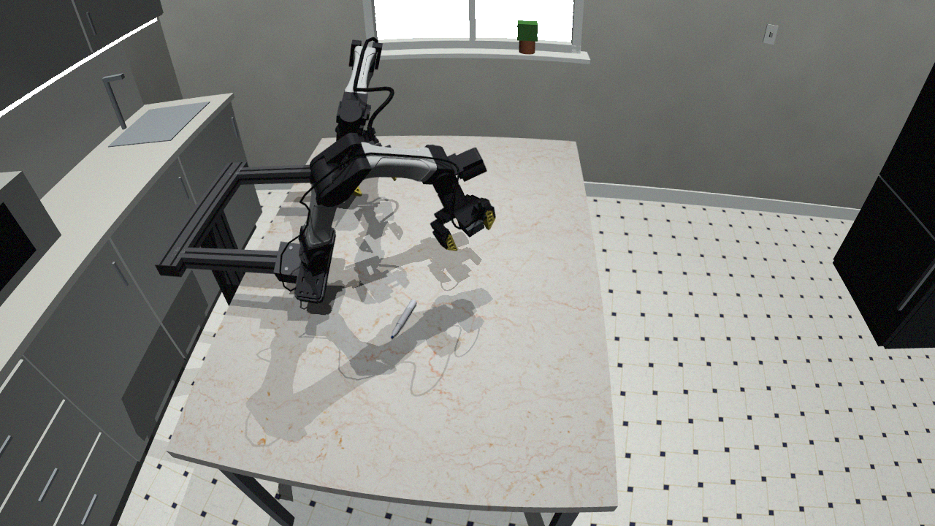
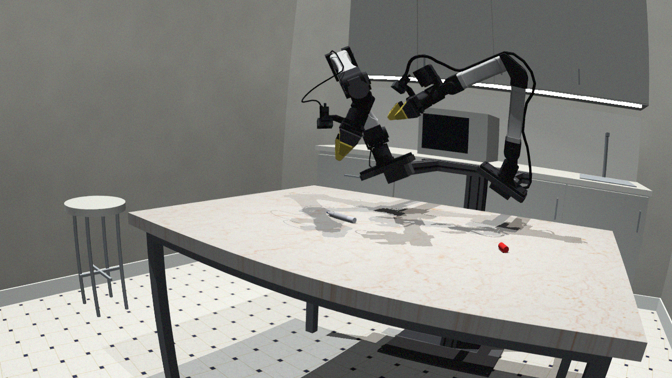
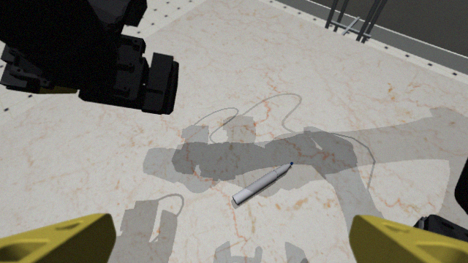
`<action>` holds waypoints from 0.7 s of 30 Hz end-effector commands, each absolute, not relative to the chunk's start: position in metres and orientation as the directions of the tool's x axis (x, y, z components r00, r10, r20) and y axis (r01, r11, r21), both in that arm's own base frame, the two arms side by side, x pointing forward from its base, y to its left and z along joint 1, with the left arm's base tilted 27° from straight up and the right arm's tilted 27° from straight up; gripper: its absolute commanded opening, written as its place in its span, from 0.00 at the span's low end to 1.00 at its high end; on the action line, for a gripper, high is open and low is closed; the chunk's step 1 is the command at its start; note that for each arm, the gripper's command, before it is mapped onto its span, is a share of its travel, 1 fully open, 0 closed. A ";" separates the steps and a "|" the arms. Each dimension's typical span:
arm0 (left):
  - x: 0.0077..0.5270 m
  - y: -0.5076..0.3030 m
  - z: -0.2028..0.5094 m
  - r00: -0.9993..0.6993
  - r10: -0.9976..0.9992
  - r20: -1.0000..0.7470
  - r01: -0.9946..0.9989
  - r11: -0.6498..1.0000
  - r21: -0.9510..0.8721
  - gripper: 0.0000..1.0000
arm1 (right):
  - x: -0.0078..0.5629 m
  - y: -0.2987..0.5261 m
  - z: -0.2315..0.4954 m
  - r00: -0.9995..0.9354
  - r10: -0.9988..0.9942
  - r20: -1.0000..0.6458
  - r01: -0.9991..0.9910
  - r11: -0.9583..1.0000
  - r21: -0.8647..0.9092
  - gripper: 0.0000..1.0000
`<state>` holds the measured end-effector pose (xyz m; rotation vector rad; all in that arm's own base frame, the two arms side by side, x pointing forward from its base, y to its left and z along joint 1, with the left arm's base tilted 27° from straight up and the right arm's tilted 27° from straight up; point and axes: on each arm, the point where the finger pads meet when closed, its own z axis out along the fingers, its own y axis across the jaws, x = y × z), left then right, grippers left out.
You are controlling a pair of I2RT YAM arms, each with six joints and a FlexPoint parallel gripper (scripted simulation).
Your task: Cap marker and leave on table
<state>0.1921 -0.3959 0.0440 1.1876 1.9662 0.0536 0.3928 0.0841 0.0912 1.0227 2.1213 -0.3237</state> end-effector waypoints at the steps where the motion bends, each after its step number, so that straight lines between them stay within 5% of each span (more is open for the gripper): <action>1: 0.192 -0.399 0.048 -0.216 0.746 -0.631 0.719 0.558 0.414 1.00 | 0.394 0.087 0.096 -0.396 0.568 -0.721 0.750 0.653 0.103 1.00; 21: 0.192 -0.391 0.046 -0.243 0.745 -0.621 0.714 0.571 0.406 1.00 | 0.390 0.085 0.091 -0.452 0.543 -0.708 0.732 0.679 0.053 1.00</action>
